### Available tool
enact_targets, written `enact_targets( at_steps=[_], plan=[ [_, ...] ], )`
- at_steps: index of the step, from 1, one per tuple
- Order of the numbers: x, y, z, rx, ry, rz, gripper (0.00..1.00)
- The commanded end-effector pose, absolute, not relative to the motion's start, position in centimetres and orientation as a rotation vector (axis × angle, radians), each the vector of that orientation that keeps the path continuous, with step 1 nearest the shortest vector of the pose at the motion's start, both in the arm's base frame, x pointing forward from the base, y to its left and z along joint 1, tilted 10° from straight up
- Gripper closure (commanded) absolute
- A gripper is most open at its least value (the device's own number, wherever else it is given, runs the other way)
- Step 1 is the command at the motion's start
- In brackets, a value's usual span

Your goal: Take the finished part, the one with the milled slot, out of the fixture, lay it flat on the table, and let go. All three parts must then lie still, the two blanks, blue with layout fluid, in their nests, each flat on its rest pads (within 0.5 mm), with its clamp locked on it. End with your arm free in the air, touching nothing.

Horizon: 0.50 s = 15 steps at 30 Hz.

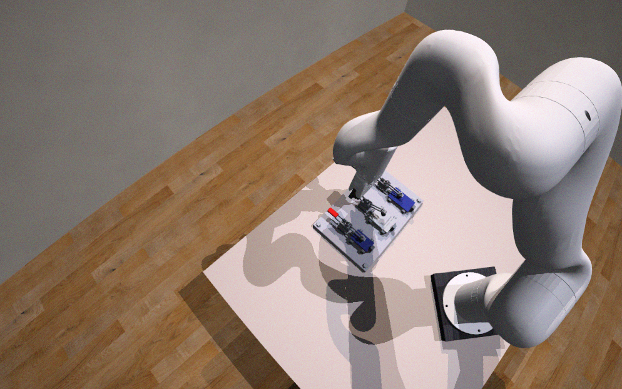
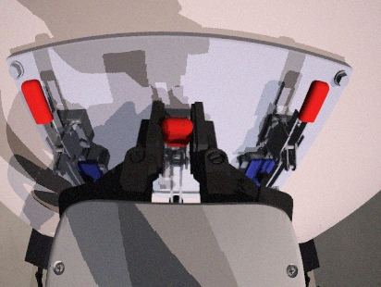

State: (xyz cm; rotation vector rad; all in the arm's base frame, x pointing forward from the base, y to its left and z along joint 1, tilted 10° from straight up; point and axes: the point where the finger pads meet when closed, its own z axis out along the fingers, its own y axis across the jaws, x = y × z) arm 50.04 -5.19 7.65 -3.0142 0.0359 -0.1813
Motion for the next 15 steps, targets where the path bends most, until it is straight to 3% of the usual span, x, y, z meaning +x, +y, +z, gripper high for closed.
enact_targets(
  at_steps=[1,15],
  plan=[
    [49.6,-5.2,8.0,-3.014,0.036,-0.183,1.0],
    [48.4,-5.2,8.3,-3.014,0.036,-0.183,1.0]
  ],
)
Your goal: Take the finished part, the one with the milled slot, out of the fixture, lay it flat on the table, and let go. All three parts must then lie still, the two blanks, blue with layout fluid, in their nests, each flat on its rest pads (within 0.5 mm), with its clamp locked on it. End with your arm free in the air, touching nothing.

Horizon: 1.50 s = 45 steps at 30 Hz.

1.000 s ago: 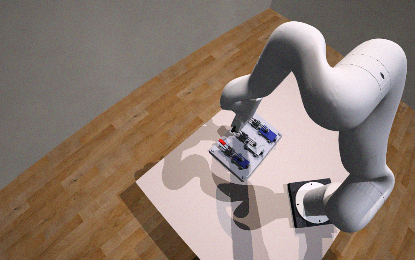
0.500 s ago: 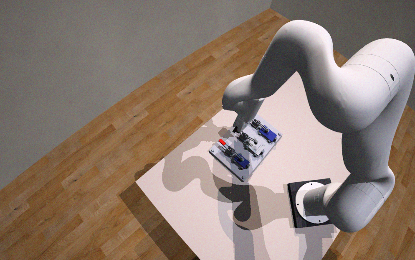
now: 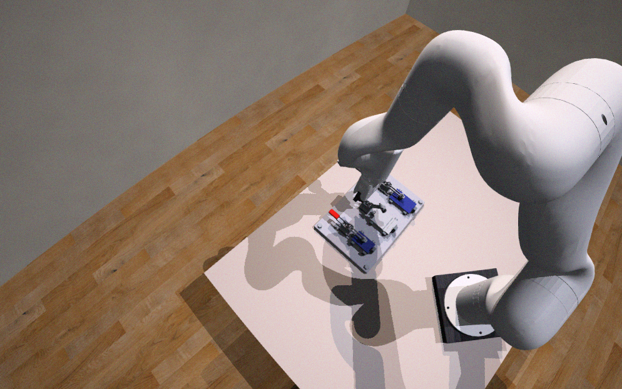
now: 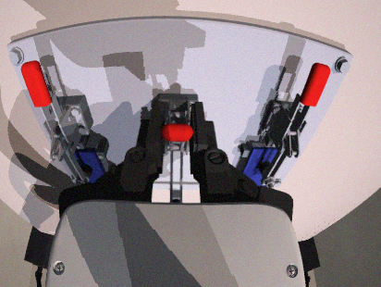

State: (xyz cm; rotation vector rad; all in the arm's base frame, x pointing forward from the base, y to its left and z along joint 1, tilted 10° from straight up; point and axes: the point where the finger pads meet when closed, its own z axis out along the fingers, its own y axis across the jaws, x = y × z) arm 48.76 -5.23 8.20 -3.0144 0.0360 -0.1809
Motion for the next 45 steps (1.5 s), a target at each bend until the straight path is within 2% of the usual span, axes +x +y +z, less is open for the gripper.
enact_targets(
  at_steps=[1,45],
  plan=[
    [48.3,-5.2,8.4,-3.014,0.036,-0.183,1.0],
    [46.8,-5.2,8.3,-3.014,0.036,-0.183,1.0]
  ],
)
